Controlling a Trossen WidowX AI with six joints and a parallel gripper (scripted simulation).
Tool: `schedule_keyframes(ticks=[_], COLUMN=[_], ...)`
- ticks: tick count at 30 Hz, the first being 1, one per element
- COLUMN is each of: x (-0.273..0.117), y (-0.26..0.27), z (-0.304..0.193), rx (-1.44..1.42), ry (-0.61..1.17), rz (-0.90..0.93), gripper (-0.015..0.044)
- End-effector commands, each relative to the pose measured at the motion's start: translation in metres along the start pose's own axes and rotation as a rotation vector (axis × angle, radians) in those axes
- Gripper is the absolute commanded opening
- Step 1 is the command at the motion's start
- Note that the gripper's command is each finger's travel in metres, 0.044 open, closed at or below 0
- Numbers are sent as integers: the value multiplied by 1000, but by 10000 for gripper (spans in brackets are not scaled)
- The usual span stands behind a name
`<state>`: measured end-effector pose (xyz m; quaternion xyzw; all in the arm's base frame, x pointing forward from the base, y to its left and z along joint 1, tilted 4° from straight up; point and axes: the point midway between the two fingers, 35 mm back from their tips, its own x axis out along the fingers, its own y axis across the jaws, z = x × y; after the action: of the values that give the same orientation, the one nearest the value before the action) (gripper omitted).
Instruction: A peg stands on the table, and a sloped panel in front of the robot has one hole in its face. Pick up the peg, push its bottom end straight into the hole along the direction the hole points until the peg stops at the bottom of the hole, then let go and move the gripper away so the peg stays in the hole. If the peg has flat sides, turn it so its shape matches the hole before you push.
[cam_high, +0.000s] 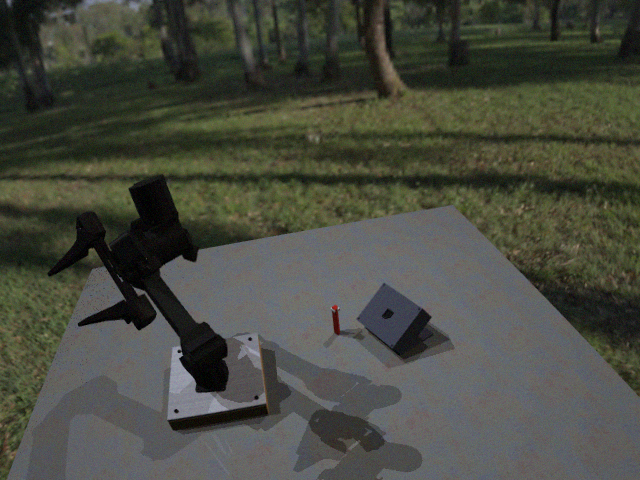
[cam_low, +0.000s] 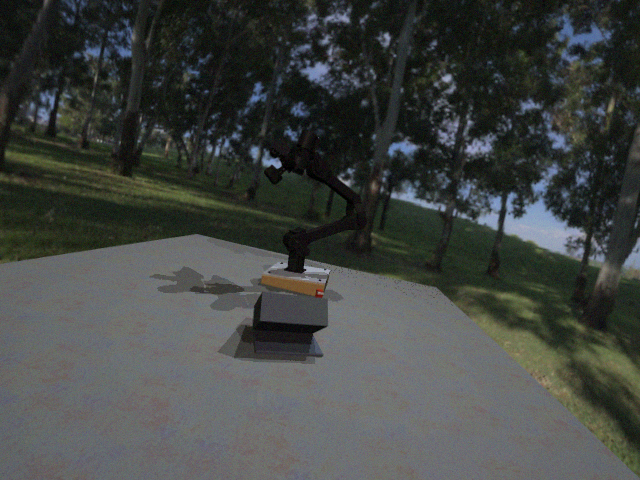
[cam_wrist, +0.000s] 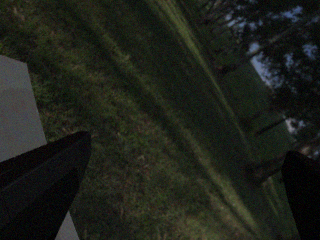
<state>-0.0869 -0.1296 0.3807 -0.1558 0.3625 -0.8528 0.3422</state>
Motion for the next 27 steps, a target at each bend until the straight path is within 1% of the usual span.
schedule_keyframes(ticks=[1,2,14,27], x=[0,0,-14,-55], y=[1,4,54,113], z=[1,3,55,103], rx=[0,1,67,150], ry=[-4,-15,-215,-366], rz=[3,12,221,512], gripper=[426,440,440,440])
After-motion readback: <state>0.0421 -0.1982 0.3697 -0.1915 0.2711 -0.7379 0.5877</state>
